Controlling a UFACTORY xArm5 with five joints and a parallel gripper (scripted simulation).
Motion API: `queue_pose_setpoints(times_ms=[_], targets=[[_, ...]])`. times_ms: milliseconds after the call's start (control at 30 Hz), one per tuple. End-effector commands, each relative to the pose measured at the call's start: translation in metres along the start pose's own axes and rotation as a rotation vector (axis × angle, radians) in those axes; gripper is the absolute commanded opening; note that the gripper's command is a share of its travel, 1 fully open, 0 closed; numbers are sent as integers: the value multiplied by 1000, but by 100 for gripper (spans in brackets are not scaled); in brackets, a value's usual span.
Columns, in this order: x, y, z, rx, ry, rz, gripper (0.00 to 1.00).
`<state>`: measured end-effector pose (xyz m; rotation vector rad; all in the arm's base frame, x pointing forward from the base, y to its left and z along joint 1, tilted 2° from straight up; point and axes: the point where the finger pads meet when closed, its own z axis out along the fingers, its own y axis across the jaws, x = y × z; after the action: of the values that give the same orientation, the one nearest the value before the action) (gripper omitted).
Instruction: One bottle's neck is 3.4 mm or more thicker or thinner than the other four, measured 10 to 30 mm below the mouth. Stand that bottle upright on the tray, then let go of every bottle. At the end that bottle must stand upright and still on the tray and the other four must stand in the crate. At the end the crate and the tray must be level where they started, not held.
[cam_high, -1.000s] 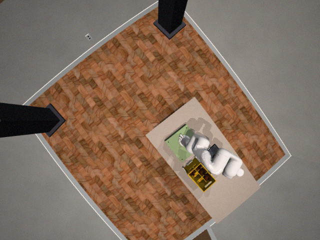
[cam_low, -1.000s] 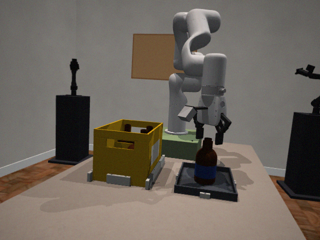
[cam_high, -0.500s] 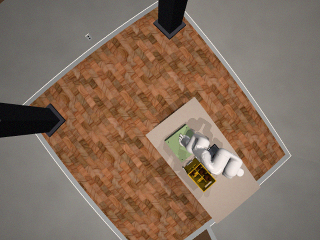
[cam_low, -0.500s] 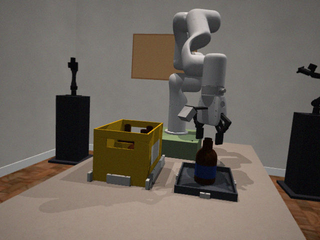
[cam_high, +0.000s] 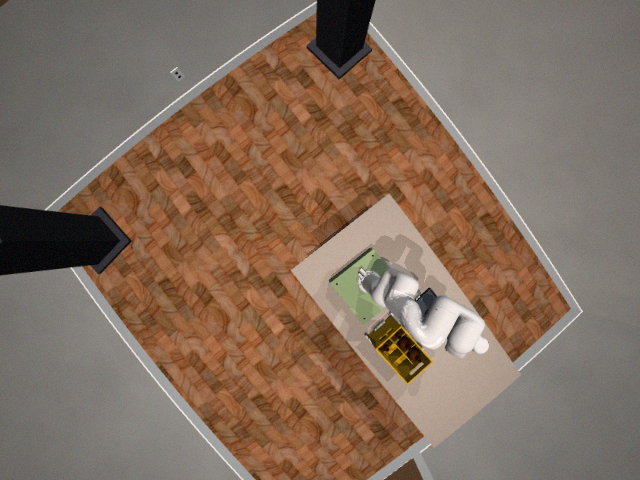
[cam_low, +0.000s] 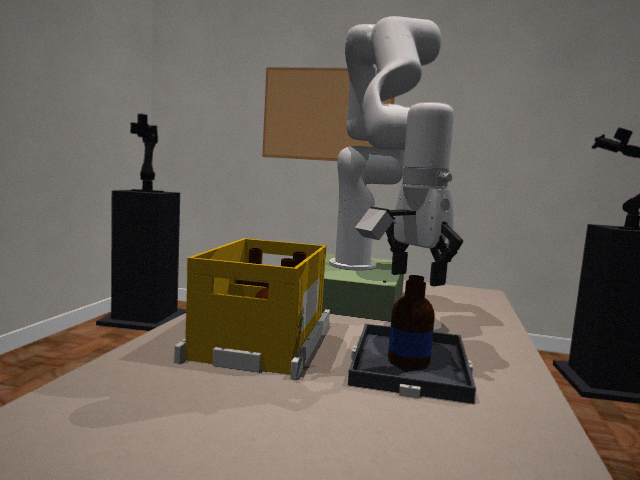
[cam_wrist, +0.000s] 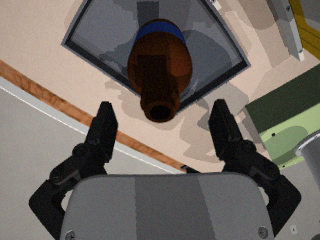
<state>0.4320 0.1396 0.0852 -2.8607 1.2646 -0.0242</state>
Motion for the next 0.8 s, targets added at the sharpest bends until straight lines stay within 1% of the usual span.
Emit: queue_pose_setpoints(times_ms=[0,400,467,767], targets=[[1,-1,-6,3,1,0,100],[0,-1,-33,3,1,0,100],[0,-1,-33,3,1,0,100],[0,-1,-56,3,1,0,100]])
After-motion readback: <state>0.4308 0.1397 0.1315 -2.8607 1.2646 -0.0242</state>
